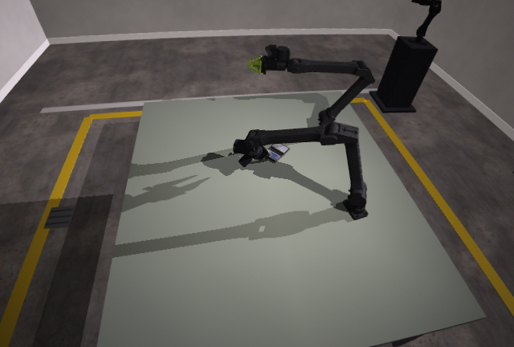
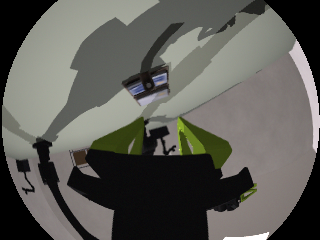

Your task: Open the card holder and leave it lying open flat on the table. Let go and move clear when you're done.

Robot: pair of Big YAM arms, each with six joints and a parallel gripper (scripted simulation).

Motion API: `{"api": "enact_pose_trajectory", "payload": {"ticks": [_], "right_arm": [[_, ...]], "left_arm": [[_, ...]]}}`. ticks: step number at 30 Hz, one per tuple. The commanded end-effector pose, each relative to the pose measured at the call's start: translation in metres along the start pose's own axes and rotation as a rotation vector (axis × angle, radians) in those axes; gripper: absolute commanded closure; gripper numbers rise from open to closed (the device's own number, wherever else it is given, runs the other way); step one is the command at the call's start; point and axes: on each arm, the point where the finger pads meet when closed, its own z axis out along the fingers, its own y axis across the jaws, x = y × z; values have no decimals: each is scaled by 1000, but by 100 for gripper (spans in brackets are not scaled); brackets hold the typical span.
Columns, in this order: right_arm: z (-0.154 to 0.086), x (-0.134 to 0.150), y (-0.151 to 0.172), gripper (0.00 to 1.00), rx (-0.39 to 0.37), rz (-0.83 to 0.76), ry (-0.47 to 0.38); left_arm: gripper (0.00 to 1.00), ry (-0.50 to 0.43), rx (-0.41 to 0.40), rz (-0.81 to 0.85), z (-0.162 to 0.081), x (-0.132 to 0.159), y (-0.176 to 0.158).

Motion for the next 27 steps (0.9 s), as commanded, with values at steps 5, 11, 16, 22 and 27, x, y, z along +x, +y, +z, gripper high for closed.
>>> {"api": "enact_pose_trajectory", "payload": {"ticks": [5,11,16,22,27], "right_arm": [[-1,-23,0,64,0,0,-40],[-1,-23,0,64,0,0,-40],[-1,-23,0,64,0,0,-40],[-1,-23,0,64,0,0,-40],[-1,-23,0,64,0,0,-40]], "left_arm": [[57,-220,136,303,-75,-12,-12],[57,-500,190,497,-150,-32,-6],[57,-755,207,632,-220,-40,4],[57,-970,196,720,-276,-41,16],[57,-1237,158,795,-346,-33,37]]}}
